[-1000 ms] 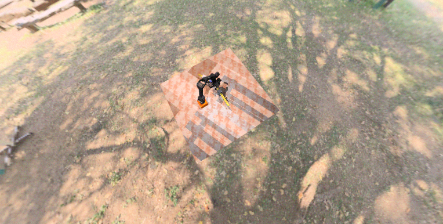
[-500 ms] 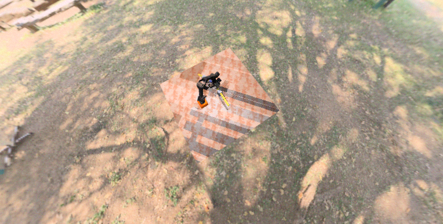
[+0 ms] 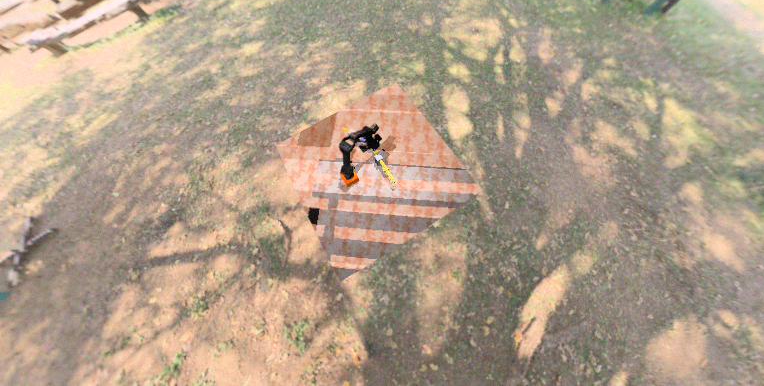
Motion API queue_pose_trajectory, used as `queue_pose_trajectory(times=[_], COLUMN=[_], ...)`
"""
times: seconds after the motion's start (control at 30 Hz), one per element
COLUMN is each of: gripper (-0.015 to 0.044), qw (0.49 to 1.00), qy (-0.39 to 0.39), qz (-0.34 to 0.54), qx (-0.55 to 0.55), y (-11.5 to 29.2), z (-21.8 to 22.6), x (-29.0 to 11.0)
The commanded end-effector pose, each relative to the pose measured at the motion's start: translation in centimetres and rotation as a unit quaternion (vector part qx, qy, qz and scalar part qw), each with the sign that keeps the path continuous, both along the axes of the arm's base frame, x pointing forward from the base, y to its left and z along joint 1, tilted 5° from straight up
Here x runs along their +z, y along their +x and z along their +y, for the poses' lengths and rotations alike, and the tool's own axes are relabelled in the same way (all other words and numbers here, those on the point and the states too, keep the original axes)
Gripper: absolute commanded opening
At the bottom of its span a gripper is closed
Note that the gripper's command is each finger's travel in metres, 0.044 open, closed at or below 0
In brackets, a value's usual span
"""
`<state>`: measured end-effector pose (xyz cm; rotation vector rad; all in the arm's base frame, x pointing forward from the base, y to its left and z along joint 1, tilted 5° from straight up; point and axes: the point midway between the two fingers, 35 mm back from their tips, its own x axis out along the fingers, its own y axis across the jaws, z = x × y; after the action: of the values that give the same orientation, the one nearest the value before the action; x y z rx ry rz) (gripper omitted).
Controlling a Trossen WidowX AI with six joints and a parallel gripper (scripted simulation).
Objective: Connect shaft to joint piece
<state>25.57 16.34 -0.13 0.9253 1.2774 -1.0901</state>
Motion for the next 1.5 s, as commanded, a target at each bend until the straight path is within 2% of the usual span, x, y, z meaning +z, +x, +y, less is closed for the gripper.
queue_pose_trajectory(times=[0.0,0.1,0.17,0.33,0.53,0.97,1.47], gripper=[0.0182,0.0182,0.0147,0.0147,0.0,0.0,0.0], qw=[1.0,1.0,1.0,1.0,1.0,0.998,0.998], qy=[0.001,0.001,0.0,0.0,0.0,0.034,0.033], qz=[0.0,0.0,0.0,0.0,0.0,0.007,0.006], qx=[0.0,0.0,0.0,0.0,0.0,-0.049,-0.047], y=[-0.01,-0.01,0.0,0.0,0.0,-0.48,-0.44], z=[0.04,0.04,0.0,0.0,0.0,-0.14,-0.09], x=[-0.03,-0.03,0.0,0.0,0.0,-0.35,-0.32])
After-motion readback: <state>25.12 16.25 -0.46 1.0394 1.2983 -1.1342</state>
